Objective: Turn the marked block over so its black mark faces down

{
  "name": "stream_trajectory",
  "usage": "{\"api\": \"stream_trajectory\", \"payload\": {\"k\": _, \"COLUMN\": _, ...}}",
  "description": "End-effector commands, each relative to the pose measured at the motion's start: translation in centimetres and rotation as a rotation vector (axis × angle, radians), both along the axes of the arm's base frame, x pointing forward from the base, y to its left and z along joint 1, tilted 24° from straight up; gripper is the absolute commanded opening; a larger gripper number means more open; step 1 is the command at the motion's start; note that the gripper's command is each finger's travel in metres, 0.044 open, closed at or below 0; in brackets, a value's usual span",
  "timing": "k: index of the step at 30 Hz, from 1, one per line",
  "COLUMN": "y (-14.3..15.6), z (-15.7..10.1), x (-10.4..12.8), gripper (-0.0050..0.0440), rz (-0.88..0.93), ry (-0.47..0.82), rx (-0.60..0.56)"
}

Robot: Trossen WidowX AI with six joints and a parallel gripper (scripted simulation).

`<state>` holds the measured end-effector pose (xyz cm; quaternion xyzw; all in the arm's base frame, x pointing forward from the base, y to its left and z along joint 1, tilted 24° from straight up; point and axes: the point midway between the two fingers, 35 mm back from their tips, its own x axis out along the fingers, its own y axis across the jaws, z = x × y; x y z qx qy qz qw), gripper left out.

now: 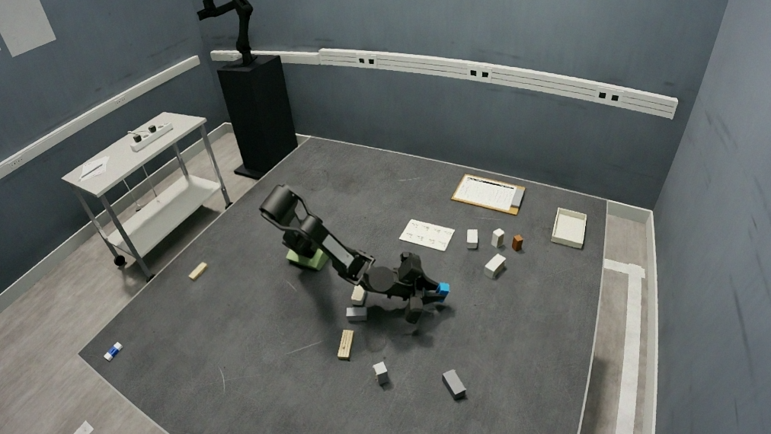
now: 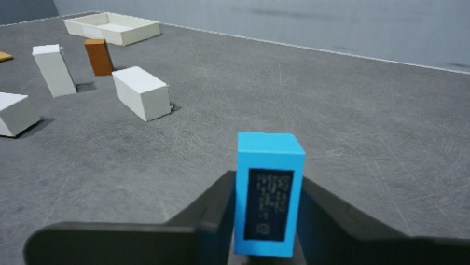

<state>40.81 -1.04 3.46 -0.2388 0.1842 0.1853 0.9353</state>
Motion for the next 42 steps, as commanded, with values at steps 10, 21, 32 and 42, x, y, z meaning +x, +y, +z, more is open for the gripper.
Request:
{"api": "stream_trajectory", "payload": {"k": 10, "y": -0.2, "z": -0.3, "x": -0.1, "gripper": -0.0050, "rz": 0.000, "ry": -0.001, "rx": 0.002}}
{"api": "stream_trajectory", "payload": {"k": 21, "y": -0.6, "z": -1.0, "x": 0.0, "gripper": -0.0050, "rz": 0.001, "ry": -0.004, "rx": 0.000}}
{"api": "stream_trajectory", "payload": {"k": 32, "y": -0.9, "z": -1.7, "x": 0.1, "gripper": -0.0050, "rz": 0.001, "ry": -0.007, "rx": -0.001}}
{"api": "stream_trajectory", "payload": {"k": 42, "y": -1.3, "z": -2.2, "x": 0.3, "gripper": -0.0050, "rz": 0.000, "ry": -0.012, "rx": -0.002}}
